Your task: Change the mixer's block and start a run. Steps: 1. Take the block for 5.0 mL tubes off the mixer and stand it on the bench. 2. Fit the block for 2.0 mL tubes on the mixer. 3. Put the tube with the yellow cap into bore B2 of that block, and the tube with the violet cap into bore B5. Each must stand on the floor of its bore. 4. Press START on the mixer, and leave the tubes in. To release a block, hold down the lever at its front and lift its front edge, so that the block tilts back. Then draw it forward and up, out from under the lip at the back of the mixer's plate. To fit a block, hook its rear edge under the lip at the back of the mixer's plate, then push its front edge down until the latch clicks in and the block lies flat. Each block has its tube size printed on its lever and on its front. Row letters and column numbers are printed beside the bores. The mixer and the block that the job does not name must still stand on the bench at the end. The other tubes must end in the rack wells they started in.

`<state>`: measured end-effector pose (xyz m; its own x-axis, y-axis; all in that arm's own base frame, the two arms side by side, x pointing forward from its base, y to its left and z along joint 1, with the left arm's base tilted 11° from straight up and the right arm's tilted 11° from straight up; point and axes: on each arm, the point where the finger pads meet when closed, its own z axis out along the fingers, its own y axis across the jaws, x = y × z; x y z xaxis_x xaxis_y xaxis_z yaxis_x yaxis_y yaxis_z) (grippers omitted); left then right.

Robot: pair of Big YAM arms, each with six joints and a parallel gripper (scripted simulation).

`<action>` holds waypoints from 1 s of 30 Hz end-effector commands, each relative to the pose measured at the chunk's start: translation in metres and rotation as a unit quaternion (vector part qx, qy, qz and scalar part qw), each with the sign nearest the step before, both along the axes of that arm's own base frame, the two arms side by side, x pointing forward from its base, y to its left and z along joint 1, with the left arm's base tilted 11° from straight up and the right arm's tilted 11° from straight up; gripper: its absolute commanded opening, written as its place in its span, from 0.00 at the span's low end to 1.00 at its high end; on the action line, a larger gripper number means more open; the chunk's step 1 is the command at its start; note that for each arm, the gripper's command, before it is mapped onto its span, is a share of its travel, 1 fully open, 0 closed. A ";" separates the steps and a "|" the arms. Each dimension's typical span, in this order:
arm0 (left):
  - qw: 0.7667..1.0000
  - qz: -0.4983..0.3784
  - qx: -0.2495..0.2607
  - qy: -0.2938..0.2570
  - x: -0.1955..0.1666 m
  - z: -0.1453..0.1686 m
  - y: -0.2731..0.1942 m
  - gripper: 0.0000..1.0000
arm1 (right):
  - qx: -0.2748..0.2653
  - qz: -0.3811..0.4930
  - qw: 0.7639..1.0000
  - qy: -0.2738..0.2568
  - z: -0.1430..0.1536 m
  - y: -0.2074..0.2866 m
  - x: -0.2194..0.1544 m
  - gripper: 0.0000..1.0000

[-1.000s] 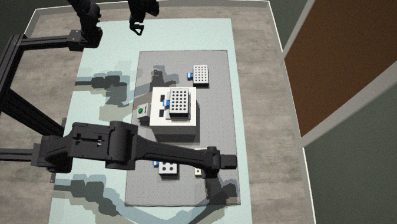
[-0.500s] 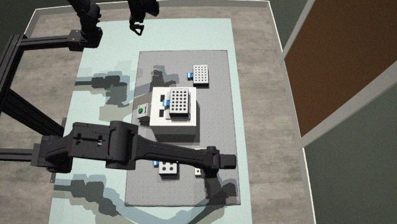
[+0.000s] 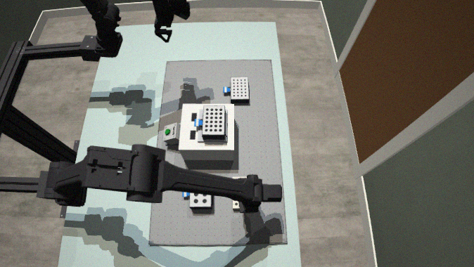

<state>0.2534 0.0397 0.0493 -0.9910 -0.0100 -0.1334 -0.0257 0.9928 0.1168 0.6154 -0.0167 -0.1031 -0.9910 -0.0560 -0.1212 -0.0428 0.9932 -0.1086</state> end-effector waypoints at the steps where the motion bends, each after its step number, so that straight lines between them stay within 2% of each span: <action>1: 1.000 0.015 0.002 -0.026 0.014 0.013 0.005 1.00 | 0.000 -0.003 1.000 -0.029 0.028 0.004 0.023 0.09; 7: 1.000 0.015 0.002 -0.026 0.013 0.013 0.005 1.00 | 0.001 0.000 0.999 -0.049 0.043 0.008 0.031 0.09; 13: 1.000 0.015 0.002 -0.026 0.013 0.013 0.005 1.00 | 0.001 0.001 0.999 -0.054 0.045 0.009 0.034 0.09; 21: 1.000 0.015 0.002 -0.026 0.013 0.013 0.005 1.00 | 0.000 0.001 1.000 -0.027 0.040 0.009 0.013 0.09; 30: 1.000 0.015 0.002 -0.026 0.013 0.012 0.006 1.00 | 0.000 0.001 1.000 -0.019 0.037 0.009 0.007 0.09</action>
